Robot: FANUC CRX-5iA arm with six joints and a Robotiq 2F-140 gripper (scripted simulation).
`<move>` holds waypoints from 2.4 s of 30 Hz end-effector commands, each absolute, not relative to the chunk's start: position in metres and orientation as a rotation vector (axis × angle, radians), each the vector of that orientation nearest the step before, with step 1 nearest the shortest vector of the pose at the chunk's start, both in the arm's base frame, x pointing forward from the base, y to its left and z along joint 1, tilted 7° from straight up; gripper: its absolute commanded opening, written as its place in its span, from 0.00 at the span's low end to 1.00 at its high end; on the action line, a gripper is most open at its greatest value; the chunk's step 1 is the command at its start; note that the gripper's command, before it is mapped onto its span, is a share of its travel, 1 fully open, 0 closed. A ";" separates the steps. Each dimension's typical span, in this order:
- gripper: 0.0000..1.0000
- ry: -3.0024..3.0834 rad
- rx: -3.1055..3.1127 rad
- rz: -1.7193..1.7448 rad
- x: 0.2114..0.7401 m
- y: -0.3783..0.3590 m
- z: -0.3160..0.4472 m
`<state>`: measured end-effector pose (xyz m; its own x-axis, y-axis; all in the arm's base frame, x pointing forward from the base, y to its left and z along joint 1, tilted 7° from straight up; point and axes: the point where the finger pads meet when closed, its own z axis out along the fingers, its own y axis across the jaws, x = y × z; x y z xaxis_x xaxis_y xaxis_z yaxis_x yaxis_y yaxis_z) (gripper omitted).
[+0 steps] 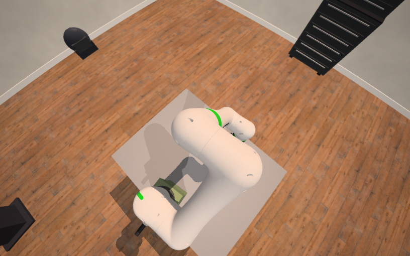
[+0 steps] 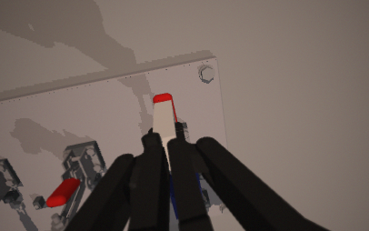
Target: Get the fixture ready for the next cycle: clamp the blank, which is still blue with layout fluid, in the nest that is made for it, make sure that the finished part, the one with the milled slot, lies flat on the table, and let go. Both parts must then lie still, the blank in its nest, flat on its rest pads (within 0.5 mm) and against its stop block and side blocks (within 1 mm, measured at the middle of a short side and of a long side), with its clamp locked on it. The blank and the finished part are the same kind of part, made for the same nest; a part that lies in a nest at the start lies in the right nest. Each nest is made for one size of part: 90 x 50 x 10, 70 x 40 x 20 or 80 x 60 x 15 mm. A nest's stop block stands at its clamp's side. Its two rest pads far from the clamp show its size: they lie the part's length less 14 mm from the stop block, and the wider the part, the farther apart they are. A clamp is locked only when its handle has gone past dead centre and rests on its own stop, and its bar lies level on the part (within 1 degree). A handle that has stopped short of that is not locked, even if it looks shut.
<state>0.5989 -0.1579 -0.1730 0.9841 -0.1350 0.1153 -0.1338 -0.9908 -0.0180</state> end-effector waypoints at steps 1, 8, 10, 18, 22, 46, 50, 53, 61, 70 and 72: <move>0.00 0.211 -3.119 -0.183 0.599 -0.158 -0.174; 0.00 0.211 -3.119 -0.183 0.599 -0.158 -0.175; 0.00 0.211 -3.119 -0.183 0.599 -0.158 -0.175; 0.00 0.211 -3.119 -0.183 0.599 -0.158 -0.175; 0.00 0.211 -3.119 -0.183 0.600 -0.158 -0.177; 0.00 0.211 -3.119 -0.183 0.600 -0.158 -0.179; 0.00 0.211 -3.119 -0.183 0.600 -0.158 -0.179; 0.00 0.211 -3.119 -0.183 0.600 -0.158 -0.178; 0.00 0.211 -3.119 -0.183 0.599 -0.158 -0.174; 0.00 0.211 -3.119 -0.183 0.596 -0.158 -0.148; 0.00 0.211 -3.119 -0.183 0.595 -0.158 -0.141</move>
